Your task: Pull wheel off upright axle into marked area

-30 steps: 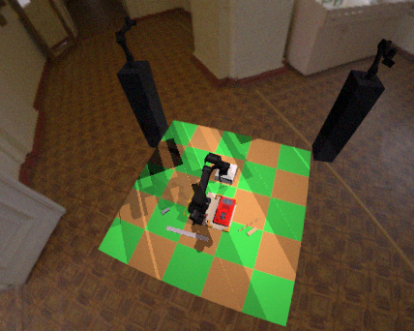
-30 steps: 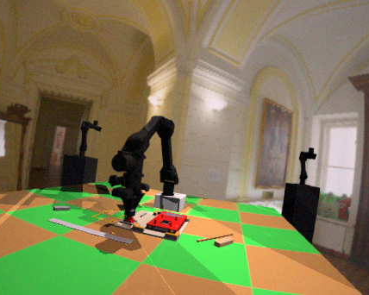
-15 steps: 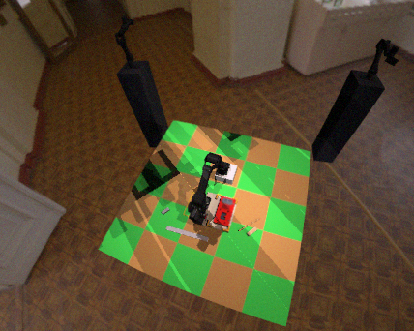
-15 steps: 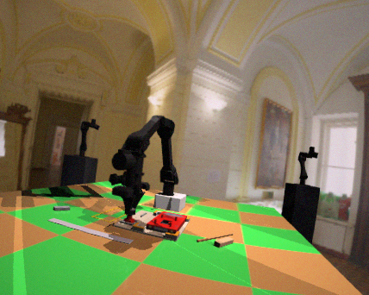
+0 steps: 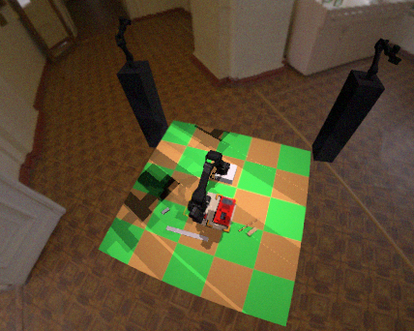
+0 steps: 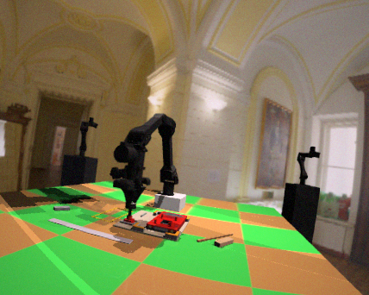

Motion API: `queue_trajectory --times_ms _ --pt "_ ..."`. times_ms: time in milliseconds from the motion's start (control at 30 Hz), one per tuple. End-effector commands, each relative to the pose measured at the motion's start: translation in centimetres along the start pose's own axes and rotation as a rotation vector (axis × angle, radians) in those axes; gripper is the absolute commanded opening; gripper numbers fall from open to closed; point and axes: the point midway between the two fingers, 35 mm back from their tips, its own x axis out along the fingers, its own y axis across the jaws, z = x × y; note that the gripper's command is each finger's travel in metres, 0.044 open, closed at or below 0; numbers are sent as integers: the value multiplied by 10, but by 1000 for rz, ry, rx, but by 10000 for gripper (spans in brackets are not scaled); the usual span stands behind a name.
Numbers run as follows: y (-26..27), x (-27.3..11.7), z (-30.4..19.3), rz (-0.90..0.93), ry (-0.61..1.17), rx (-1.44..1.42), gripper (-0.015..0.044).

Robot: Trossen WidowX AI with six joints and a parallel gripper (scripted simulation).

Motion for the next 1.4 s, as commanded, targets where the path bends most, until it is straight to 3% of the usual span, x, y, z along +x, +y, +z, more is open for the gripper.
queue_trajectory --times_ms 0,400,633,767,1367 --pt "1 -3 0 3 -2 0 0" --pt "1 -8 0 5 -2 -1 0" --pt "-3 -40 0 5 -2 -1 0" --pt "-4 -33 0 -2 0 -2 0" --pt "-48 -40 88 0 -10 -1 0"
